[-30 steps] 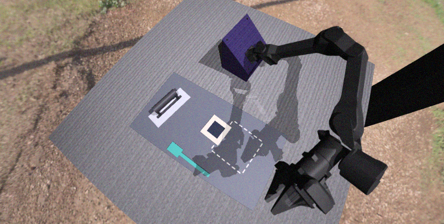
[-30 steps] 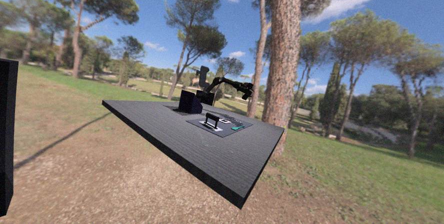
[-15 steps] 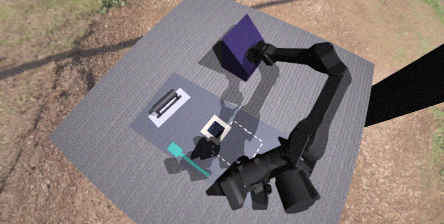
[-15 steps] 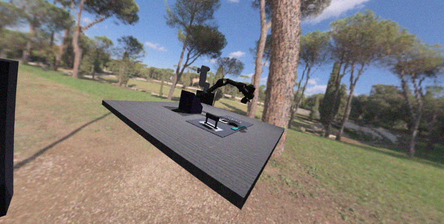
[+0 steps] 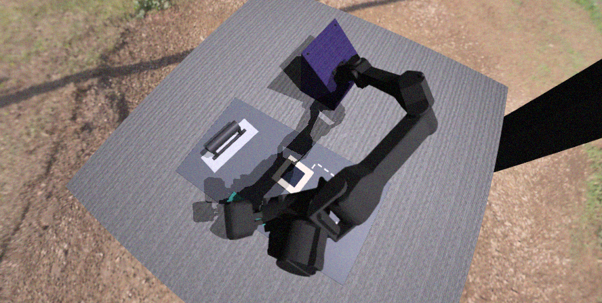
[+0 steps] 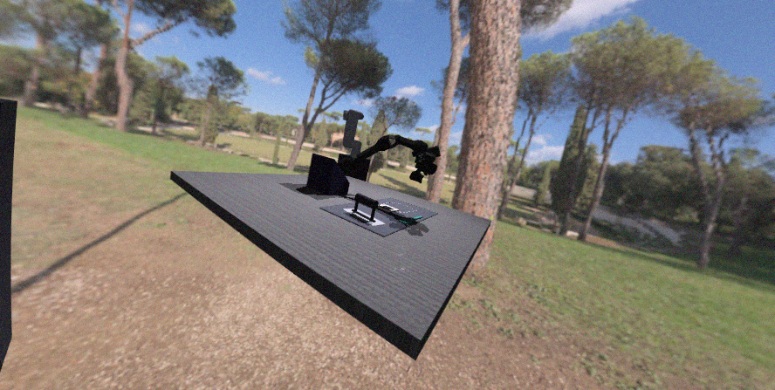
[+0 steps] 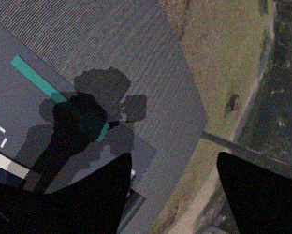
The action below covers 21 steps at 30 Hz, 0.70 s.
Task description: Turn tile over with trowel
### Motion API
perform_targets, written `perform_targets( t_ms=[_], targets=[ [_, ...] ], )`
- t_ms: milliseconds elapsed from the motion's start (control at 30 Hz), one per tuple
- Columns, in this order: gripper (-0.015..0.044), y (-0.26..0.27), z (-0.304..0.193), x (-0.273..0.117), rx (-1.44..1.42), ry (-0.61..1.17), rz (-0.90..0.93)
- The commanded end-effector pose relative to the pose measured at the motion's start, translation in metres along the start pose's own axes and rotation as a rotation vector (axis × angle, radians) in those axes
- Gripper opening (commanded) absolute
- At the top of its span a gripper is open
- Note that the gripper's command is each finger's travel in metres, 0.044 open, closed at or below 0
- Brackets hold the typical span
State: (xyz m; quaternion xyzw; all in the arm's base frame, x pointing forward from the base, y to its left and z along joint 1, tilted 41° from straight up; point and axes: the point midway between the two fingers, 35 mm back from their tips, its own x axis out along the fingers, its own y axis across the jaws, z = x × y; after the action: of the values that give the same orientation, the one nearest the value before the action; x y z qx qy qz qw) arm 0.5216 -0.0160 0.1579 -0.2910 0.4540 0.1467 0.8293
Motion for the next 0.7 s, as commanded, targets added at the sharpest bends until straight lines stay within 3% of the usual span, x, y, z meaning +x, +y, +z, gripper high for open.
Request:
perform_targets(
  t_ms=[0,667],
  targets=[
    [0.027,-0.004,-0.022,0.022,0.059,0.049,0.077],
    [0.027,-0.001,-0.151,0.107,0.439,0.251,0.498]
  ],
)
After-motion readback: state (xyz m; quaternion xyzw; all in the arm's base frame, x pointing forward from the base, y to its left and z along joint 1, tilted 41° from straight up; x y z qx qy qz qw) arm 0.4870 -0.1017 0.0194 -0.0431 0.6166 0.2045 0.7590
